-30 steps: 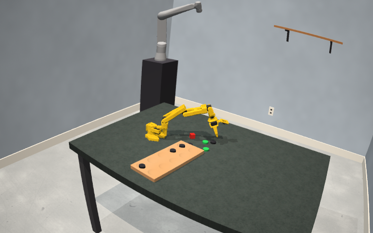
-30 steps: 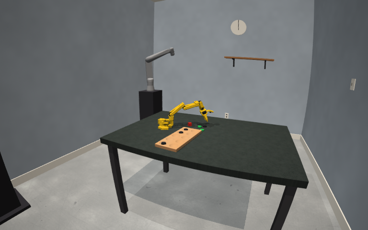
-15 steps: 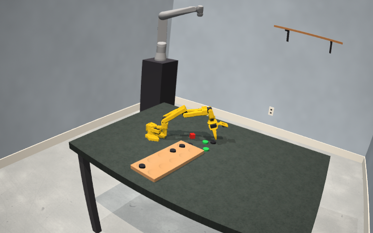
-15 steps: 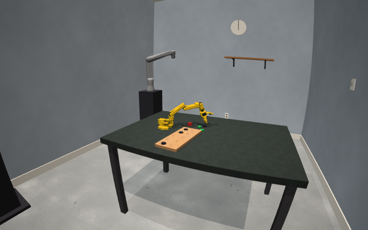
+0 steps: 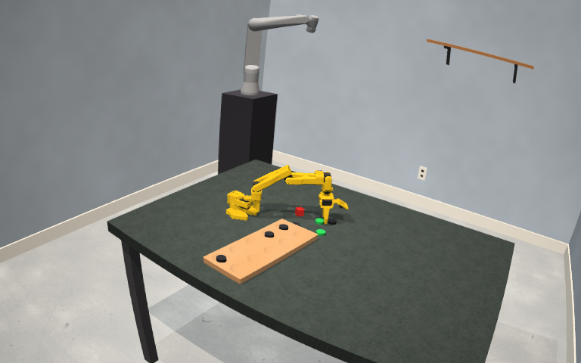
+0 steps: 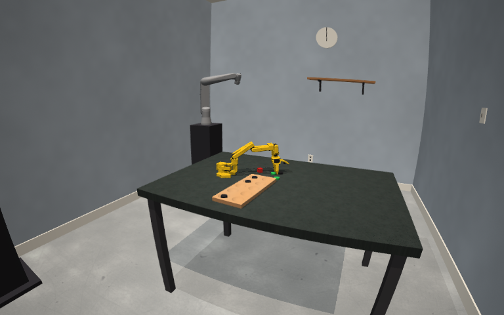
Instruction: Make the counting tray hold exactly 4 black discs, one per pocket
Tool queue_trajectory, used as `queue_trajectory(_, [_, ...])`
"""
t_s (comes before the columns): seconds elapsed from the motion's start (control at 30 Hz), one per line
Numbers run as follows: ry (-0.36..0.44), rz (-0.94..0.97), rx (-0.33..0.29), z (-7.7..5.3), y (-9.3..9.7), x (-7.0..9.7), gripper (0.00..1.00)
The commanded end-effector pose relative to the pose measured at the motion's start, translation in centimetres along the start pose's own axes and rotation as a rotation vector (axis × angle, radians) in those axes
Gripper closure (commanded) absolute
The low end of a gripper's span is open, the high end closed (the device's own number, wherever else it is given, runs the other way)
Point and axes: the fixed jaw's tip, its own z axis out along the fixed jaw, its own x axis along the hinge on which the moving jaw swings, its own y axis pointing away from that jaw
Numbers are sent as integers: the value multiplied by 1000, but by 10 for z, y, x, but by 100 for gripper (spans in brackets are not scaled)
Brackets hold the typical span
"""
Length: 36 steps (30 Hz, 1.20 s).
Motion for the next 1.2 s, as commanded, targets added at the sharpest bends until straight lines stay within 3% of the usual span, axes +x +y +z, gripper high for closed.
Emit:
queue_trajectory(0.0, [-53,2,-1,-14,1,-6,73])
queue_trajectory(0.2, [-53,2,-1,-13,1,-6,73])
queue_trajectory(0.53, [-53,2,-1,0,1,-8,73])
queue_trajectory(1.17, [-53,2,-1,0,1,-8,74])
